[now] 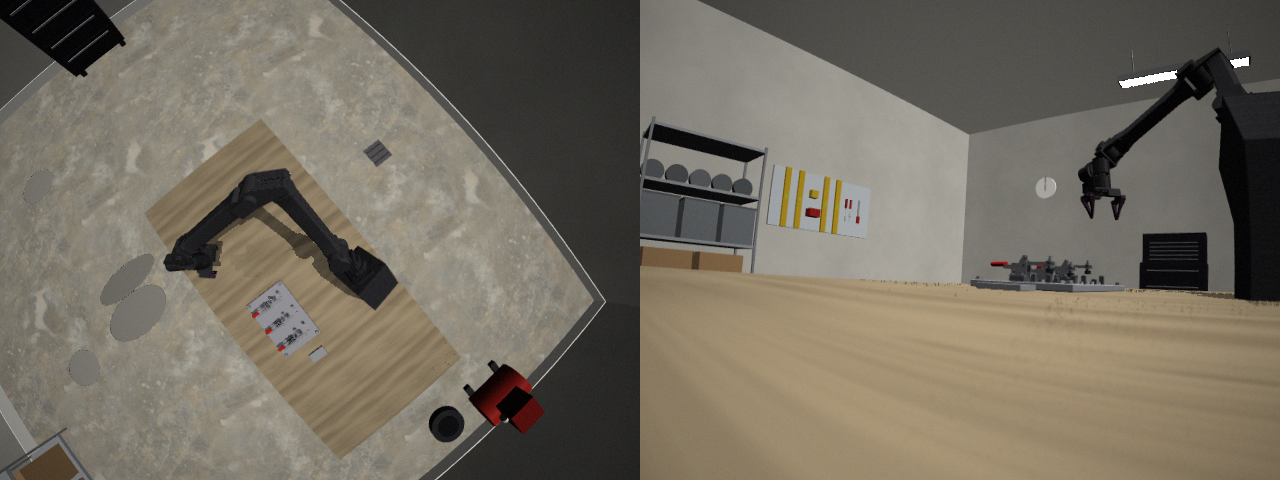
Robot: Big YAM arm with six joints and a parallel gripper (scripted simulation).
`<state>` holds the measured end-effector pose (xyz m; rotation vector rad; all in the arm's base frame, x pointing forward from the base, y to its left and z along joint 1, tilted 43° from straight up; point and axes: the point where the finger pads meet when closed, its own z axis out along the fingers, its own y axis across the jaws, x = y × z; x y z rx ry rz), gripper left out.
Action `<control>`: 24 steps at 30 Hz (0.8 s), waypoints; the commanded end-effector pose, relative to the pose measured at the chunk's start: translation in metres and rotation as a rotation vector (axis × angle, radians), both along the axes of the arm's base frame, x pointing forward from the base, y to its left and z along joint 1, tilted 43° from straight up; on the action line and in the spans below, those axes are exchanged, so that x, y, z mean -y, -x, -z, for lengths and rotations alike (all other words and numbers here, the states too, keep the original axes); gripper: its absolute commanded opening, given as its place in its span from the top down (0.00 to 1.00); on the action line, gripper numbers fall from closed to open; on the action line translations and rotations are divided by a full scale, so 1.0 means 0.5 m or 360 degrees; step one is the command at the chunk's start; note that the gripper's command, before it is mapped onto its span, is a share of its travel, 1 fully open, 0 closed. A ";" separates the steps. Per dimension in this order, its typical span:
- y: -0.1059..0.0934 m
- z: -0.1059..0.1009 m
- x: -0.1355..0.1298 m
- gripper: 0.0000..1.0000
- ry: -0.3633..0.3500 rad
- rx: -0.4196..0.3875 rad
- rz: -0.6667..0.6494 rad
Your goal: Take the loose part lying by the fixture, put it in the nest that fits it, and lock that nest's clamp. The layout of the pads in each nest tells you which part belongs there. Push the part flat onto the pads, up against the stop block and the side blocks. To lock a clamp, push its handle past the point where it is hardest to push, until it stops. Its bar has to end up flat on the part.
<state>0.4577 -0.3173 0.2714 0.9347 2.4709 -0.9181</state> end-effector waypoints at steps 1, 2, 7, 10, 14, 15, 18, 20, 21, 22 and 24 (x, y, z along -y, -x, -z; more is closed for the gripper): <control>-0.002 -0.010 -0.003 0.00 0.0007 0.0015 -0.0005; -0.002 -0.010 -0.003 0.00 0.0007 0.0015 -0.0005; -0.002 -0.010 -0.003 0.00 0.0007 0.0015 -0.0005; -0.002 -0.010 -0.003 0.00 0.0007 0.0015 -0.0005; -0.002 -0.010 -0.003 0.00 0.0007 0.0015 -0.0005; -0.002 -0.010 -0.003 0.00 0.0007 0.0015 -0.0005; -0.026 -0.081 -0.018 0.00 0.0054 0.0122 -0.0038; -0.028 0.014 -0.035 0.00 0.0011 0.0007 -0.0054; -0.039 0.047 -0.053 0.00 0.0001 -0.0024 -0.0077; -0.050 0.081 -0.081 0.00 -0.0003 -0.0054 -0.0113; -0.056 0.115 -0.110 0.00 -0.0006 -0.0097 -0.0166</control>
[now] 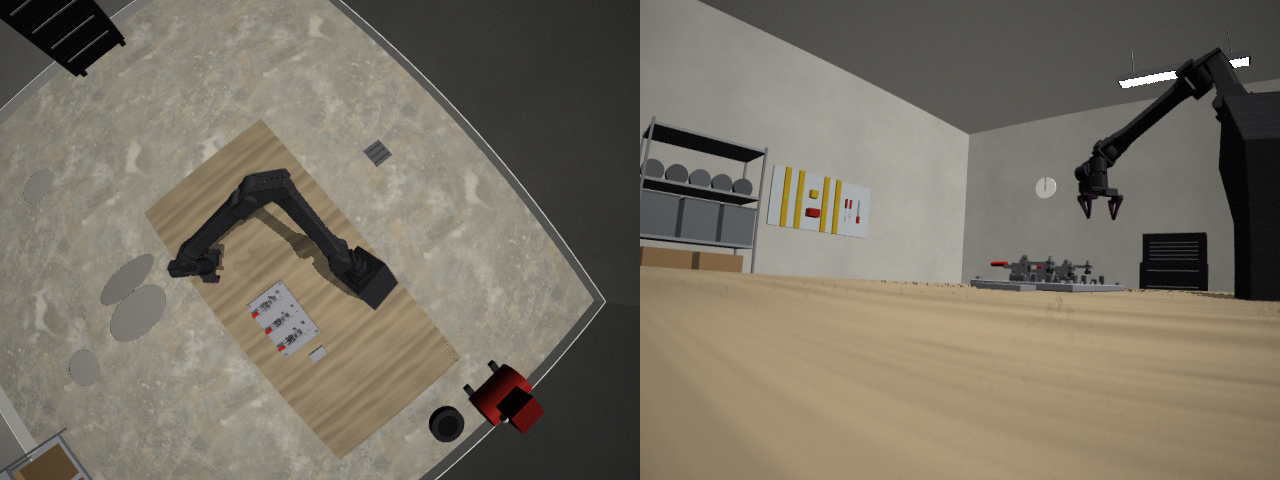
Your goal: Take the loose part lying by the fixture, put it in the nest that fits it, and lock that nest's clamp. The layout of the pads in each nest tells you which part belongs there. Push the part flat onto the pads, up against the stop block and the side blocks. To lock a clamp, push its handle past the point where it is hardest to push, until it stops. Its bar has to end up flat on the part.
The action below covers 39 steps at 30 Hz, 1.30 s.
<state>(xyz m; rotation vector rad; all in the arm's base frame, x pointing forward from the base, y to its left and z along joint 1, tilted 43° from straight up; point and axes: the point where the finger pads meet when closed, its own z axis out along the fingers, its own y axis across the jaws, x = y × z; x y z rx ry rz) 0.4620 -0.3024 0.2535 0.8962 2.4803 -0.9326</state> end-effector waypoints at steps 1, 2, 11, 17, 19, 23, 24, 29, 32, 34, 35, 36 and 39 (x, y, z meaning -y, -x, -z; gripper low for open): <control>-0.052 0.089 -0.088 0.00 -0.0024 -0.0077 -0.0127; -0.053 0.090 -0.089 0.00 -0.0027 -0.0076 -0.0129; -0.051 0.307 -0.291 0.00 -0.0007 -0.0324 -0.0427; -0.009 0.431 -0.408 0.00 0.0026 -0.0457 -0.0591; 0.019 0.476 -0.450 0.00 0.0047 -0.0516 -0.0665; 0.093 0.562 -0.529 0.00 0.0104 -0.0642 -0.0825; 0.108 0.576 -0.541 0.00 0.0116 -0.0664 -0.0853; 0.091 0.573 -0.528 0.00 0.0117 -0.0631 -0.0820; 0.081 0.549 -0.530 0.00 0.0116 -0.0579 -0.0820; 0.094 0.563 -0.528 0.00 0.0113 -0.0615 -0.0821; 0.112 0.572 -0.524 0.00 0.0111 -0.0645 -0.0821; 0.120 0.574 -0.523 0.00 0.0111 -0.0671 -0.0826; 0.111 0.569 -0.525 0.00 0.0112 -0.0662 -0.0827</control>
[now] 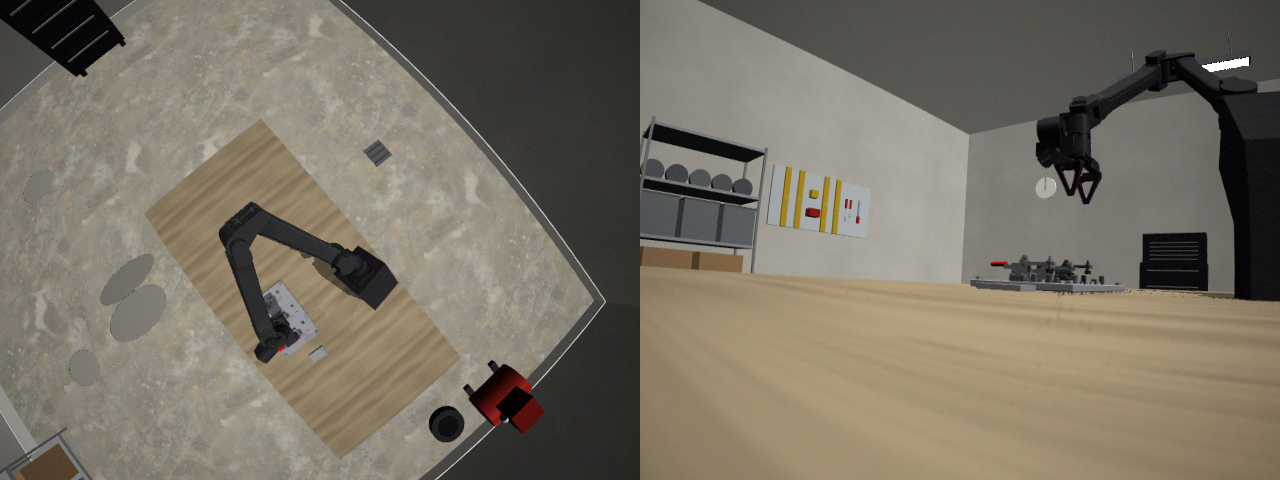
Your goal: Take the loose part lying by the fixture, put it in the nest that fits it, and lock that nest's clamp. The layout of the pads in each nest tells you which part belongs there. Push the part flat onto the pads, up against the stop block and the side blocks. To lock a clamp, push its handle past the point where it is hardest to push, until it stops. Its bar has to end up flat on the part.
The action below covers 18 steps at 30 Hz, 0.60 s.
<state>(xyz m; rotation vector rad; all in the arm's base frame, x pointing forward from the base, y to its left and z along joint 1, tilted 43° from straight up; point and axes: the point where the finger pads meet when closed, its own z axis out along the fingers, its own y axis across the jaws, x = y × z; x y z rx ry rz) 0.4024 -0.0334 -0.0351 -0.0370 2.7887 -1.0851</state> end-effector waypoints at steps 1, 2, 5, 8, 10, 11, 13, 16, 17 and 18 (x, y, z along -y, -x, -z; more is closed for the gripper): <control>-0.008 -0.008 0.013 0.00 -0.0005 0.0028 0.0039; -0.008 -0.008 0.013 0.00 -0.0005 0.0028 0.0039; -0.008 -0.008 0.013 1.00 -0.0005 0.0028 0.0039; -0.008 -0.008 0.013 1.00 -0.0005 0.0028 0.0039; -0.008 -0.008 0.013 1.00 -0.0005 0.0028 0.0039; -0.008 -0.008 0.013 1.00 -0.0005 0.0028 0.0039; -0.008 -0.008 0.013 1.00 -0.0005 0.0028 0.0039; -0.008 -0.008 0.013 1.00 -0.0005 0.0028 0.0039; -0.008 -0.008 0.013 1.00 -0.0005 0.0028 0.0039; -0.008 -0.008 0.013 1.00 -0.0005 0.0028 0.0039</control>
